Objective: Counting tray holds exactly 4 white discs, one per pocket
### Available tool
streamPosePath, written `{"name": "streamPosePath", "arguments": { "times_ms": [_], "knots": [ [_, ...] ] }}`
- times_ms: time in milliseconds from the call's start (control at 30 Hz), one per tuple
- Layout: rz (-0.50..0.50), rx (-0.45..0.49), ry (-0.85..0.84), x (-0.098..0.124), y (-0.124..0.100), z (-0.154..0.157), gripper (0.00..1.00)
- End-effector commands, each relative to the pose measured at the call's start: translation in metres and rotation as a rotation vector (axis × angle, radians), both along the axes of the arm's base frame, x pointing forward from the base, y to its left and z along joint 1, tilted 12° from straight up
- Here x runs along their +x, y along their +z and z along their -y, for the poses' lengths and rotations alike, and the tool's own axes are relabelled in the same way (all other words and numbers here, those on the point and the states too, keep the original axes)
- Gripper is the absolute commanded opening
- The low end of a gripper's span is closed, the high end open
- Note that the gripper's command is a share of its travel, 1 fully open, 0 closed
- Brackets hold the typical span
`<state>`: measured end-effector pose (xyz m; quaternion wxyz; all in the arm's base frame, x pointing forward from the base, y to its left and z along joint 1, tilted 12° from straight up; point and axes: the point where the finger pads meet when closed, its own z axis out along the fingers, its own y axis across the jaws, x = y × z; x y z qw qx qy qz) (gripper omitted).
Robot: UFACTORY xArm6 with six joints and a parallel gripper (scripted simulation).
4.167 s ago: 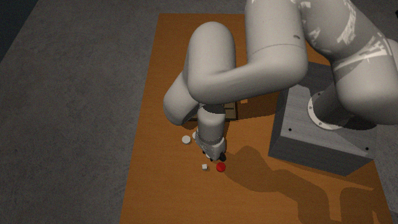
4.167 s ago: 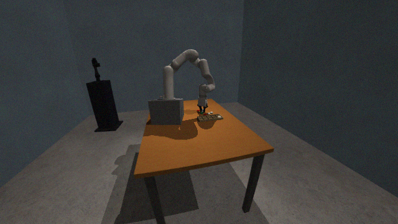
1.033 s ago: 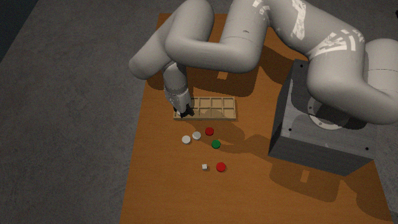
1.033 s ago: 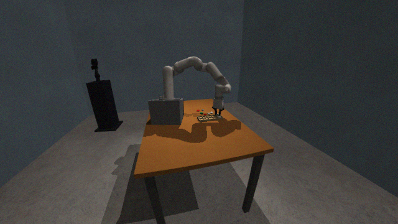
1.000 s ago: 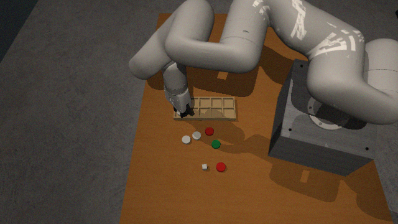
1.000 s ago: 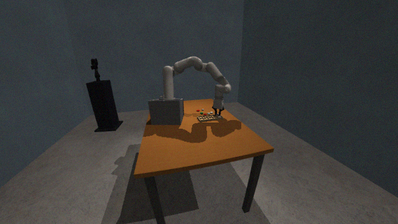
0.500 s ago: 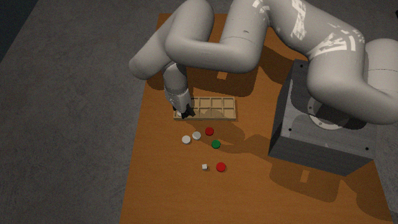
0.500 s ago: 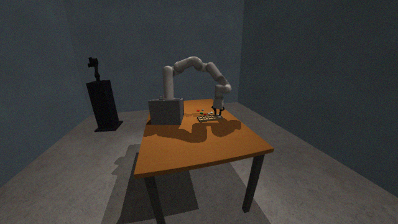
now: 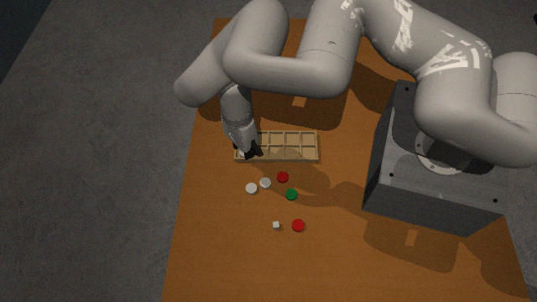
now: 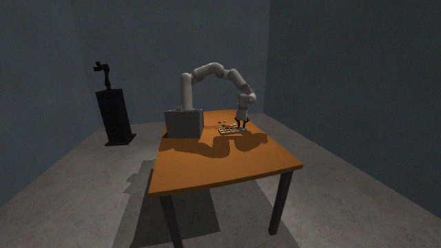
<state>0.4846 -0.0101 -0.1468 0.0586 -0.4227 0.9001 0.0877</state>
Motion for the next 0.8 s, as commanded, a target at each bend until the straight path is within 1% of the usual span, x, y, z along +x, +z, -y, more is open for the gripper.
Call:
{"name": "streamPosePath", "arguments": {
  "times_ms": [0,300,367,433,467,600,633,667,767],
  "knots": [
    [0.002,0.0,-0.001,0.001,0.001,0.001,0.47],
    [0.002,0.0,-0.001,0.001,0.002,0.001,0.47],
    [0.002,0.0,-0.001,0.001,0.013,0.004,0.47],
    [0.002,0.0,-0.001,0.001,0.013,0.004,0.47],
    [0.002,0.0,-0.001,0.001,0.025,0.006,0.47],
    [0.002,-0.001,-0.001,-0.001,0.084,0.019,0.47],
    [0.002,-0.001,-0.001,-0.002,0.093,0.021,0.47],
    [0.002,-0.001,-0.001,-0.002,0.096,0.022,0.47],
    [0.002,-0.001,-0.001,-0.002,0.097,0.022,0.47]
  ]
}}
